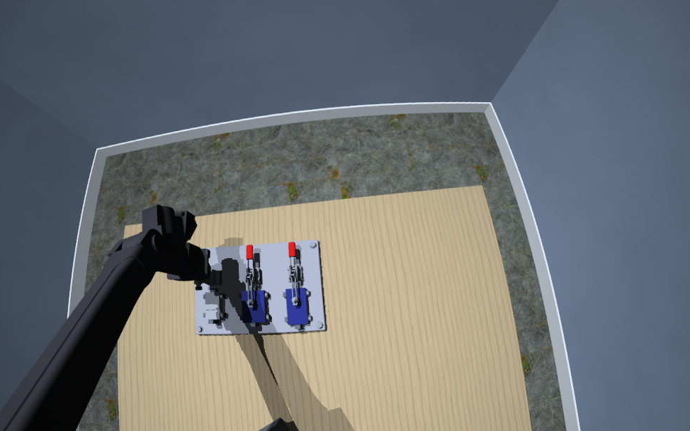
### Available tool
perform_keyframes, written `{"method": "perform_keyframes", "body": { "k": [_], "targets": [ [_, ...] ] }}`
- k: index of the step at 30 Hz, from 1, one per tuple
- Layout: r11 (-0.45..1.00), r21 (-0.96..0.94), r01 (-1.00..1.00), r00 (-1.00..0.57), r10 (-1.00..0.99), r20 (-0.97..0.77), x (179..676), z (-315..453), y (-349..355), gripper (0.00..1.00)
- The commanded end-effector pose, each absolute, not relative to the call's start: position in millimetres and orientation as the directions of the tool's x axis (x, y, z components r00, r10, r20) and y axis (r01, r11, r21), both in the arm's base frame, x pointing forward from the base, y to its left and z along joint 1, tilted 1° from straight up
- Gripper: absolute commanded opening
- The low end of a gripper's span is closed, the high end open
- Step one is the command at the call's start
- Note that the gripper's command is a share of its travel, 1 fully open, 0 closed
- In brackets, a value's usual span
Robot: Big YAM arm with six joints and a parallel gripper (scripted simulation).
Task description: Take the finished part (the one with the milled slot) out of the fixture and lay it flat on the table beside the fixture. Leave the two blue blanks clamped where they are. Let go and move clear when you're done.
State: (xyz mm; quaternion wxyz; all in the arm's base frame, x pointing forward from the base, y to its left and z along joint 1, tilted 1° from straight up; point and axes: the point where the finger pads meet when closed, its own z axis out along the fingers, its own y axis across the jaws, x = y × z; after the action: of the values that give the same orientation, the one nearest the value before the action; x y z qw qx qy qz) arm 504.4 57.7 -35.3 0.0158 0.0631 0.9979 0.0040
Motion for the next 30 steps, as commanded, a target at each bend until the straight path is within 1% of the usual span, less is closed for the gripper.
{"method": "perform_keyframes", "body": {
  "k": [1,30],
  "targets": [
    [0.994,0.013,0.112,-0.994,0.112,0.009,480.1,-15.9,70.3,0.00],
    [0.996,0.013,0.084,-0.996,0.084,0.024,473.3,-13.6,71.5,0.00]
  ]
}}
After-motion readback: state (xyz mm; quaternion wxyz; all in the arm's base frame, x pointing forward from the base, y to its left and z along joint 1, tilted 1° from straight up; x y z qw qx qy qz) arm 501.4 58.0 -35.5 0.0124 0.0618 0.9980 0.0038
